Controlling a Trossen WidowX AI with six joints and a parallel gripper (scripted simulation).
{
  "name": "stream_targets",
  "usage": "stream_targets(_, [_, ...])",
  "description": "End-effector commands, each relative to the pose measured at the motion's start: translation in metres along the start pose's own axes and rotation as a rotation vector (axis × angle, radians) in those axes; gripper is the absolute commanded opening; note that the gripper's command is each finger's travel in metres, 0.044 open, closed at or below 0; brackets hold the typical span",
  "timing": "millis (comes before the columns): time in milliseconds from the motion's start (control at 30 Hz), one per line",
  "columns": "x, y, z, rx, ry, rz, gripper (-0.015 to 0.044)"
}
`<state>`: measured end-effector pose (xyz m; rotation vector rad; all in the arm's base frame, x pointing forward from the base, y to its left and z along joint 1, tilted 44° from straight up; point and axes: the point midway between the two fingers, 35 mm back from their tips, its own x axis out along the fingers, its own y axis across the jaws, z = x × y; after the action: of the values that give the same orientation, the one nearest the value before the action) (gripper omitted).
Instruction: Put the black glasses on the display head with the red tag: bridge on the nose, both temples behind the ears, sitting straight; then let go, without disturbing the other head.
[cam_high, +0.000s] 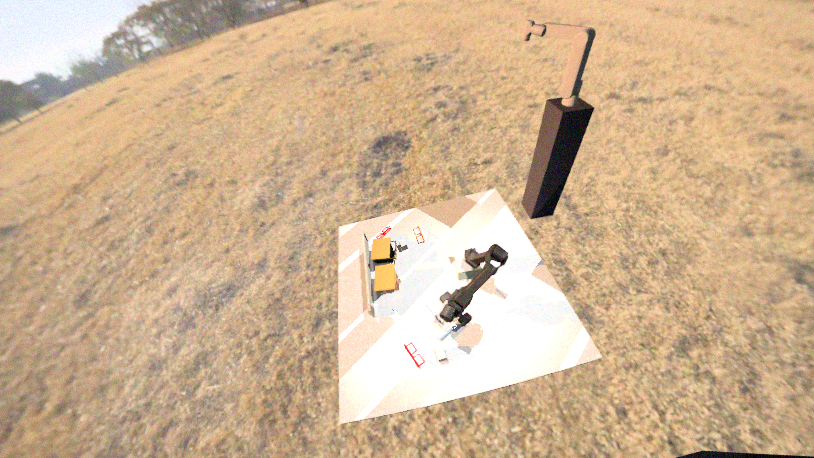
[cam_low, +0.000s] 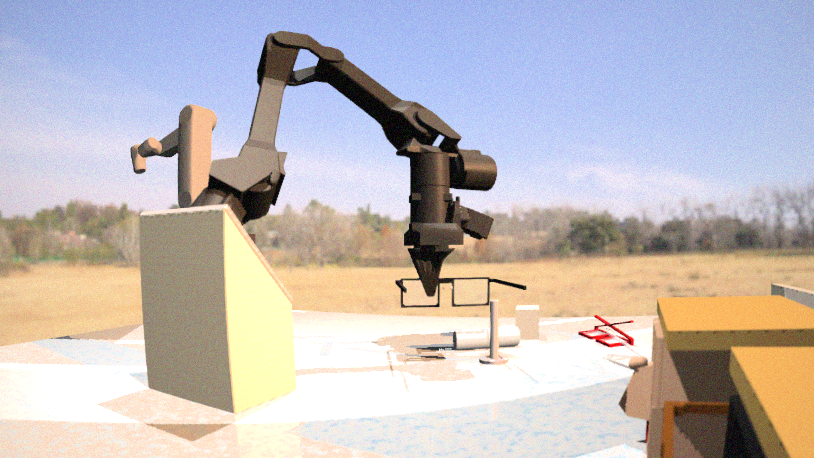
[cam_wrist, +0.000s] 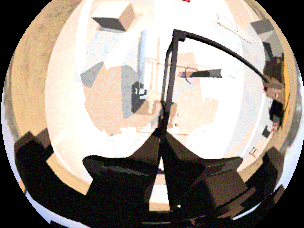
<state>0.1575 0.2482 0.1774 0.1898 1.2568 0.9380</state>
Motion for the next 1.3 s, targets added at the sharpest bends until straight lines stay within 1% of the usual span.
stream_targets(0, [-0.028, 0.003, 0.002, -0.007, -0.011, 0.007, 0.0000])
stream_targets(200, [-0.032, 0.002, 0.002, -0.007, -0.011, 0.005, 0.0000])
stream_targets(333, [-0.029, -0.011, 0.007, -0.011, -0.006, -0.011, 0.0000])
stream_targets(800, [-0.018, -0.095, 0.024, -0.021, 0.030, -0.079, 0.0000])
stream_targets(1267, [-0.019, -0.180, 0.018, -0.018, 0.056, -0.091, 0.0000])
